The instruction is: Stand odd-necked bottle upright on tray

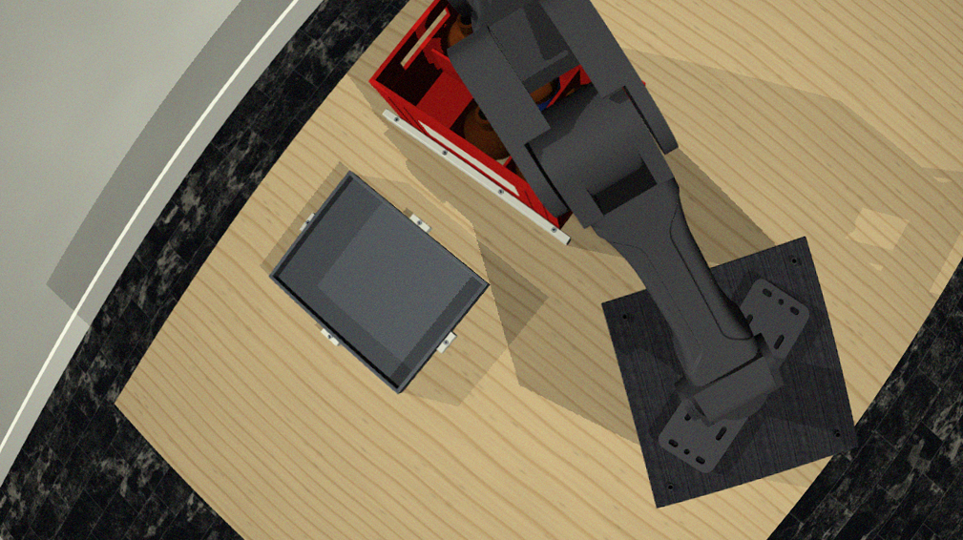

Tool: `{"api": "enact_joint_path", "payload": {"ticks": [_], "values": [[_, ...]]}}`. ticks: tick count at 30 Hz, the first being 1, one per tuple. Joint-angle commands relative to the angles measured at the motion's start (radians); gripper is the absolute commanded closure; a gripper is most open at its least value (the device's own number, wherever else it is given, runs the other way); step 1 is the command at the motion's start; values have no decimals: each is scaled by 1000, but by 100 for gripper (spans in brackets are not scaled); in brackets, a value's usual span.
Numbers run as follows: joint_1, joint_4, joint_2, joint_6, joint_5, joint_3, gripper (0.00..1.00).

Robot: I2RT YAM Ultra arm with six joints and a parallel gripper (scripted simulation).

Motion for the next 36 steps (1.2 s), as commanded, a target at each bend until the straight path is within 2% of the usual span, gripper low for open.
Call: {"api": "enact_joint_path", "payload": {"ticks": [1,16,17,36], "values": [[1,9,-12,6,0,-16,39],[1,9,-12,6,0,-16,39],[1,9,-12,6,0,-16,100],[1,6,-12,4,0,-16,100]]}}
